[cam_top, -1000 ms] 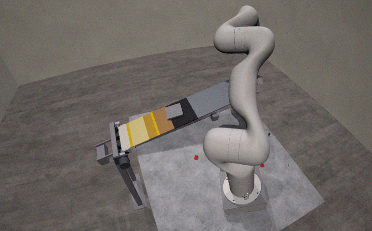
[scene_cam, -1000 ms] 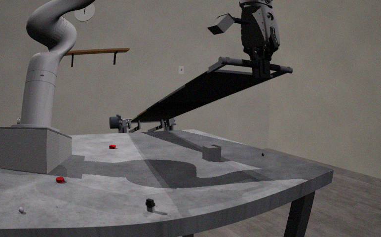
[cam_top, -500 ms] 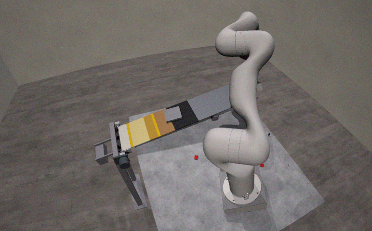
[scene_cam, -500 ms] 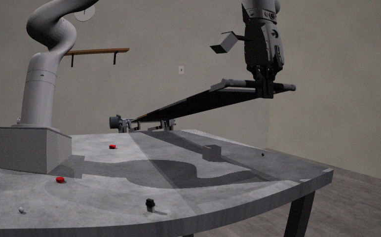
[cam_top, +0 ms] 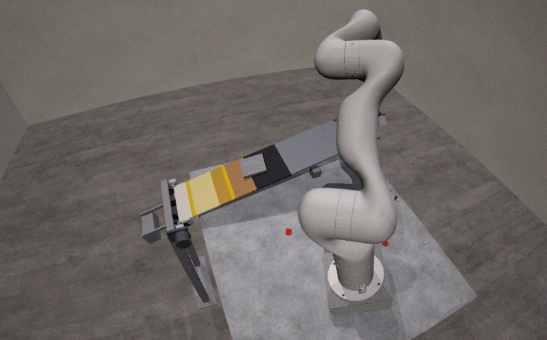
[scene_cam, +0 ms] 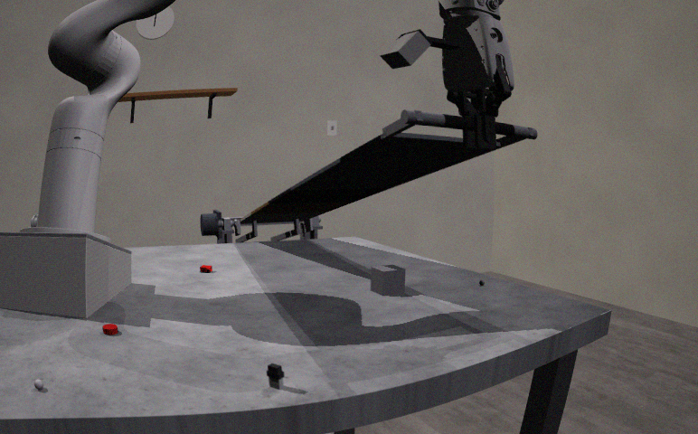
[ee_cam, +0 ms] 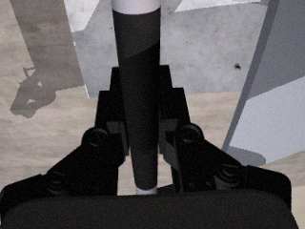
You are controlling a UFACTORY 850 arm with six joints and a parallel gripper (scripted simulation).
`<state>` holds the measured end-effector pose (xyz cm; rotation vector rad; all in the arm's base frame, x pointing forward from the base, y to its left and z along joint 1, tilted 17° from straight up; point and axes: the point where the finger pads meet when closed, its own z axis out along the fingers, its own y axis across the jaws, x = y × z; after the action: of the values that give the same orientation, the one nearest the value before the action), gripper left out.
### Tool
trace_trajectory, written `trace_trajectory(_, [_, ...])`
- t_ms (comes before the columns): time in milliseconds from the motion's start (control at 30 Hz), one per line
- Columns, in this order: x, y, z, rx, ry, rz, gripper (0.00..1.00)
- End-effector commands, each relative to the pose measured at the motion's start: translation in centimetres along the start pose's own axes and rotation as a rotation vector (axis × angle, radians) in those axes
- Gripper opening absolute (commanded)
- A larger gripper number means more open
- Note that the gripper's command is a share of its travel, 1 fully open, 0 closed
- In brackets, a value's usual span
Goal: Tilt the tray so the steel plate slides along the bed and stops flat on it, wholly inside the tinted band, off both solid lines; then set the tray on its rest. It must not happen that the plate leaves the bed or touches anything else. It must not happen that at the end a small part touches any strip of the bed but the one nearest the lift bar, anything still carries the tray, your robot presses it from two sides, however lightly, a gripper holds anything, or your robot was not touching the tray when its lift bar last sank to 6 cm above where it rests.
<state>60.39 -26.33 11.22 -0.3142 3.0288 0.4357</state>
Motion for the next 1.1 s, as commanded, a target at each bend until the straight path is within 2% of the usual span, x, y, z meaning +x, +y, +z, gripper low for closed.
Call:
trace_trajectory(0, [-0.1, 0.3, -1.5, 0.002, -0.003, -0.001, 0.00])
trace_trajectory(67, [-0.1, -0.5, 1.7, 0.002, -0.003, -0.001, 0.00])
trace_trajectory(133, [-0.1, -0.8, 3.3, 0.002, -0.003, -0.001, 0.00])
trace_trajectory(867, [-0.1, -0.8, 3.5, 0.002, -0.003, -0.001, 0.00])
trace_trajectory(933, [-0.1, -0.4, 1.5, 0.002, -0.003, -0.001, 0.00])
trace_trajectory(1033, [-0.1, 0.7, -2.9, 0.002, -0.003, -0.001, 0.00])
trace_trajectory(1067, [-0.1, 0.8, -3.3, 0.002, -0.003, -0.001, 0.00])
